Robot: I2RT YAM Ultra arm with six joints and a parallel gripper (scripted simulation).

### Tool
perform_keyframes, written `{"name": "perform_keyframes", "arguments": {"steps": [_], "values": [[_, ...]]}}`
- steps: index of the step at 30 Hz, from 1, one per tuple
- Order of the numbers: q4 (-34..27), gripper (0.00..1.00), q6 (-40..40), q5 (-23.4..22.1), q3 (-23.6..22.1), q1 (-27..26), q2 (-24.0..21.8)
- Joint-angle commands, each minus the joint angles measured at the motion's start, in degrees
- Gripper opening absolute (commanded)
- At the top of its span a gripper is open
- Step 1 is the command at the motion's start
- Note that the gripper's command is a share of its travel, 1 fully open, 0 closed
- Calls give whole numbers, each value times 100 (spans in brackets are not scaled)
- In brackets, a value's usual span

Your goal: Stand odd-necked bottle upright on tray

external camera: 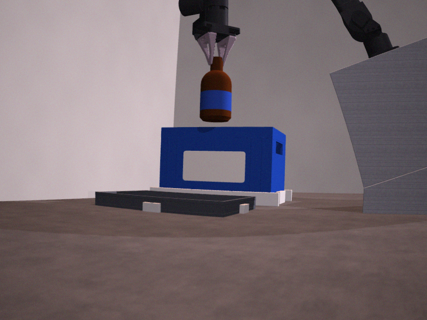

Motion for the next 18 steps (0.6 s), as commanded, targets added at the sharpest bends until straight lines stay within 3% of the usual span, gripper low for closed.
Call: {"name": "perform_keyframes", "arguments": {"steps": [1,18], "values": [[19,0,183,128,-41,141,-305],[44,0,757,305,-82,743,-314]]}}
